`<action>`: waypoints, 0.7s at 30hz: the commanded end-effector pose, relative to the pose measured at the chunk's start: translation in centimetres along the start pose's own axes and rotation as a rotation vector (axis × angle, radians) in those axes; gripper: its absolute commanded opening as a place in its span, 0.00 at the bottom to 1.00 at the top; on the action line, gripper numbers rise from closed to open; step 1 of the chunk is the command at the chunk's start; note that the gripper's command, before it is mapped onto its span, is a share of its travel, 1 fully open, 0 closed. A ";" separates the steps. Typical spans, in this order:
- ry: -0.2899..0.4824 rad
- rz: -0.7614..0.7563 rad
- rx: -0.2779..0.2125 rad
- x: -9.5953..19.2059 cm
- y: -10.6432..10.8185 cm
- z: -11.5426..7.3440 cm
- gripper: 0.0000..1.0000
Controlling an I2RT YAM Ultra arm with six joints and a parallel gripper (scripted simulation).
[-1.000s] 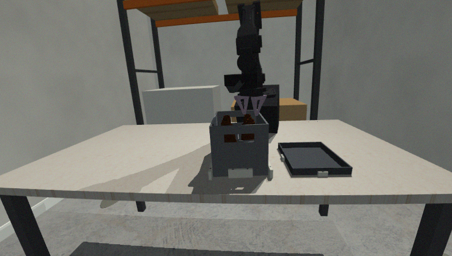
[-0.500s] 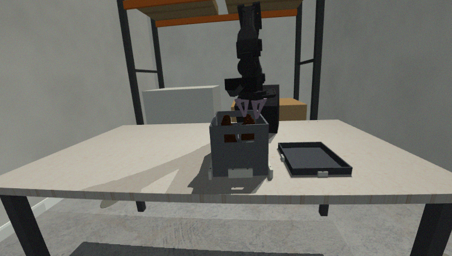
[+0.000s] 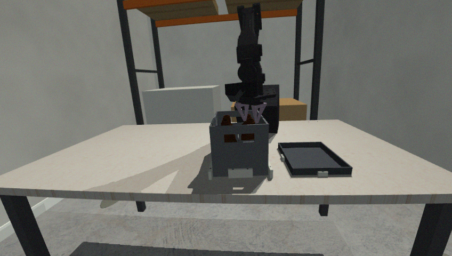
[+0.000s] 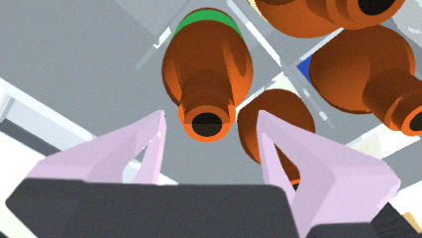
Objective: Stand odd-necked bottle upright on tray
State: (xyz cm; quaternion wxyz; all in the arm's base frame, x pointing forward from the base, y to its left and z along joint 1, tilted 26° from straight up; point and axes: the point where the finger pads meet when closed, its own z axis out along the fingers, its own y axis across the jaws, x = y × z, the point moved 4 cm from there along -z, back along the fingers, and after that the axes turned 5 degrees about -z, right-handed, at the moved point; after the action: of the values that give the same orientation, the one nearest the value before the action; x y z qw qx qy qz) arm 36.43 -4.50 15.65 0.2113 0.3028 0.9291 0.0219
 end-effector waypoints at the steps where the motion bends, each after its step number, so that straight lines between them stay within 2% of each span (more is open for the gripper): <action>1: -0.039 0.003 -0.017 -0.8 0.1 -0.3 0.61; 4: -0.012 0.001 -0.002 -0.2 -0.1 0.9 0.61; 9: -0.022 -0.005 -0.015 -0.4 0.3 0.8 0.61; 21: -0.013 -0.005 -0.013 -0.3 0.2 1.3 0.61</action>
State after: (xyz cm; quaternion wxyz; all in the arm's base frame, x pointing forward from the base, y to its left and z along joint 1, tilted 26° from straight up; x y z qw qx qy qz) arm 37.00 -4.77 15.21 0.2202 0.3044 0.9265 0.0206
